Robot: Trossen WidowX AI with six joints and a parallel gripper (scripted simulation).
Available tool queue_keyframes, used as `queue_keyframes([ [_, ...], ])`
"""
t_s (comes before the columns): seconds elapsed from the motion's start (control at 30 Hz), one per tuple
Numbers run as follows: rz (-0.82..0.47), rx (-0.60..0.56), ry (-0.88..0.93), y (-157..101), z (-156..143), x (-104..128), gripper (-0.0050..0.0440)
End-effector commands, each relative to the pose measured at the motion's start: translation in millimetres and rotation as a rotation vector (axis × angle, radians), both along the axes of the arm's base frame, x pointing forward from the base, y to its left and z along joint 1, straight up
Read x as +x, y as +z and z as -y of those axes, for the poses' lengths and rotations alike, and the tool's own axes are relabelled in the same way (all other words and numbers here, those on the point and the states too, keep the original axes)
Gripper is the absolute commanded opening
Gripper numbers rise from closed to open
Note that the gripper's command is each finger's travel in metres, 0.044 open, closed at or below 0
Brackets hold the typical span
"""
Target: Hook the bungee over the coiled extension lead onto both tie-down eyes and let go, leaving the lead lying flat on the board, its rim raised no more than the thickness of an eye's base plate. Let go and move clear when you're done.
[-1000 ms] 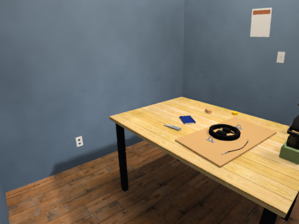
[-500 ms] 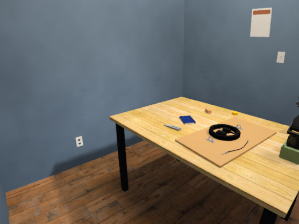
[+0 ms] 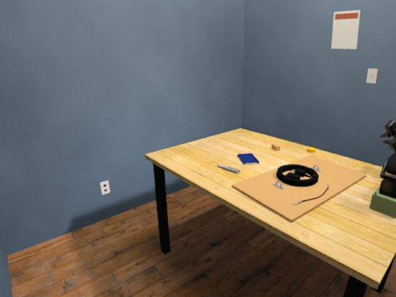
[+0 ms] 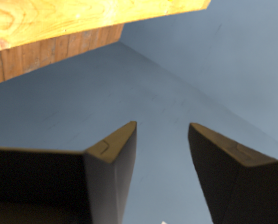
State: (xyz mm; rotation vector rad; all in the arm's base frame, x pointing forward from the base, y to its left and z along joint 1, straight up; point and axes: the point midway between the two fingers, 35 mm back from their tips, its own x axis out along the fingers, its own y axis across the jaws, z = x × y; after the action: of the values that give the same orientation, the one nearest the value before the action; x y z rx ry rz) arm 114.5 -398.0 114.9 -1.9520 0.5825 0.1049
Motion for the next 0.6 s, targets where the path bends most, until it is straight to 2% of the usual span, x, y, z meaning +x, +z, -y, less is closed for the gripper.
queue_keyframes([
  [0.0,-0.002,0.034,0.017,5,1,18,0.015],
  [0.3,-0.014,0.161,0.051,-1,-11,58,0.015],
  [0.37,-0.014,0.161,0.051,-1,-11,58,0.015],
  [0.57,-0.029,0.243,0.071,-5,-22,83,0.015],
])
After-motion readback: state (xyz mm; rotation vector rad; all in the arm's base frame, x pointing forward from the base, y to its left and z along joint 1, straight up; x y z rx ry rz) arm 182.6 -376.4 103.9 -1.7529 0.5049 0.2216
